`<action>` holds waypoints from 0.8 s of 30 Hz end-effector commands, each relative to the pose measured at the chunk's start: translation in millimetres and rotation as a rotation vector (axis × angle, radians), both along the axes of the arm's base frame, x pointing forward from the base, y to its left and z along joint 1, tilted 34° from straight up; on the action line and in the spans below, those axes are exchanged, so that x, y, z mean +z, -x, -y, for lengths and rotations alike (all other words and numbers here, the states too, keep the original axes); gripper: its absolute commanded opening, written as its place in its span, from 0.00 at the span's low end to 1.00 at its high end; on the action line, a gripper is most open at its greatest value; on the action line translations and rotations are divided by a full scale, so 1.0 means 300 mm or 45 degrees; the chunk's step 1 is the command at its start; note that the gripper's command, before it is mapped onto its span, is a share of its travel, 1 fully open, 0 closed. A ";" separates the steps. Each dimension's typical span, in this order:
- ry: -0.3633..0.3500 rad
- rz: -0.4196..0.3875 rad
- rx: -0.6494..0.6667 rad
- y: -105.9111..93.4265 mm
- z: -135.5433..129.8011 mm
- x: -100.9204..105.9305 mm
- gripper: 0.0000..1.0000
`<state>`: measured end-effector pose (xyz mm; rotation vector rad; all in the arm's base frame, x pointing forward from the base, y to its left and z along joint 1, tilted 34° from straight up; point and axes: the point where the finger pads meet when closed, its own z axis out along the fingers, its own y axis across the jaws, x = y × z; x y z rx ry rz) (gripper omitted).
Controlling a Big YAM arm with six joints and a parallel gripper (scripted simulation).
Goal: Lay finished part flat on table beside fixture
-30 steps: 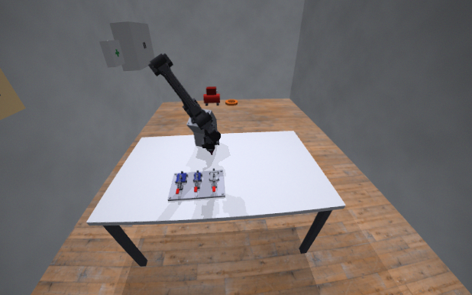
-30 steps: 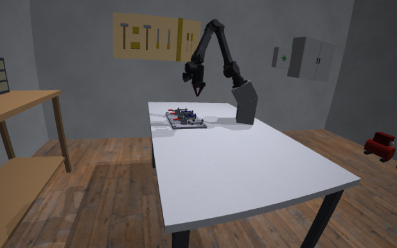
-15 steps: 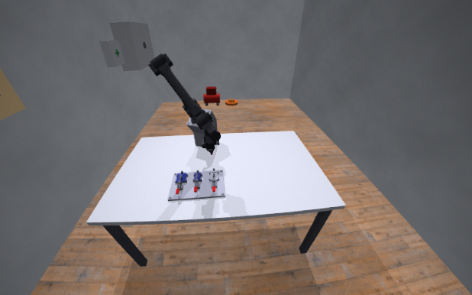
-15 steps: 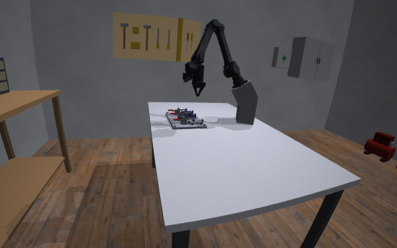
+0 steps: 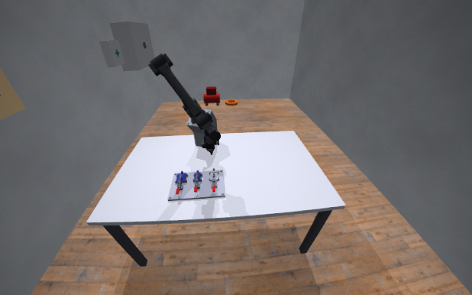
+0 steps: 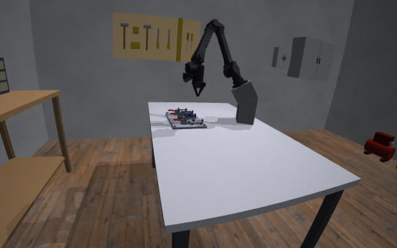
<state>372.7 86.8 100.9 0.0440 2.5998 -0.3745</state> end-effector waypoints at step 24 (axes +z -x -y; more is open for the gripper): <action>-0.026 0.060 -0.025 -0.051 -0.001 0.074 0.92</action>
